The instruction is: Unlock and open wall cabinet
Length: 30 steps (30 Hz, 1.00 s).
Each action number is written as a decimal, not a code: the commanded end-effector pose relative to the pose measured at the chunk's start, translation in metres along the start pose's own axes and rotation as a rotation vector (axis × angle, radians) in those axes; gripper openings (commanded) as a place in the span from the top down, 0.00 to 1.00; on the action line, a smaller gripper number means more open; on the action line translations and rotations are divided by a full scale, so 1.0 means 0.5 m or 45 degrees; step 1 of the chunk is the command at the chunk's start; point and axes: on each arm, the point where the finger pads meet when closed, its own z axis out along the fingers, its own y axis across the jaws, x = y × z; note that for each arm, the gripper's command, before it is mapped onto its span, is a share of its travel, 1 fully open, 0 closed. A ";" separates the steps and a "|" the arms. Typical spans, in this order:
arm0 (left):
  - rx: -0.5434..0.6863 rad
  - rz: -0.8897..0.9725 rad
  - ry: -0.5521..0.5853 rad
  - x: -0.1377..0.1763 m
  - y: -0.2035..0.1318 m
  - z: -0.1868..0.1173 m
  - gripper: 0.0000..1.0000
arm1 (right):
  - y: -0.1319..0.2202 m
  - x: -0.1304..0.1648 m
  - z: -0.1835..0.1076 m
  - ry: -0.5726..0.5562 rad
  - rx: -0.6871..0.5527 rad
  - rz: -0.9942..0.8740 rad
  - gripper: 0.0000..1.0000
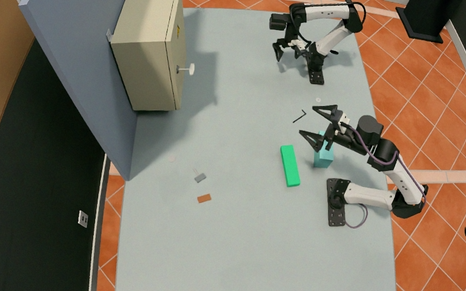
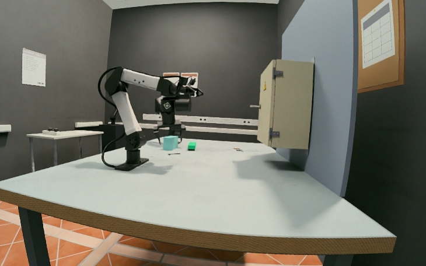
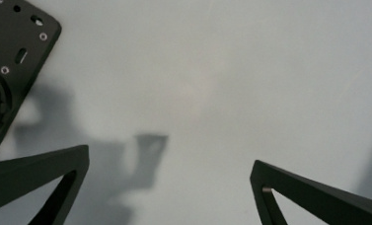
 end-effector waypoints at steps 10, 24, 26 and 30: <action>-0.002 0.001 -0.004 -0.005 0.002 -0.004 0.00 | -0.230 -0.089 -0.165 -0.328 0.369 0.627 0.00; -0.002 0.001 -0.004 -0.005 0.002 -0.004 0.00 | -0.446 -0.160 -0.339 -0.597 0.737 1.173 0.00; -0.002 0.001 -0.004 -0.005 0.002 -0.004 0.00 | -0.474 -0.172 -0.363 -0.640 0.786 1.249 0.00; -0.002 0.001 -0.004 -0.005 0.002 -0.004 0.00 | -0.512 -0.190 -0.396 -0.700 0.852 1.356 0.00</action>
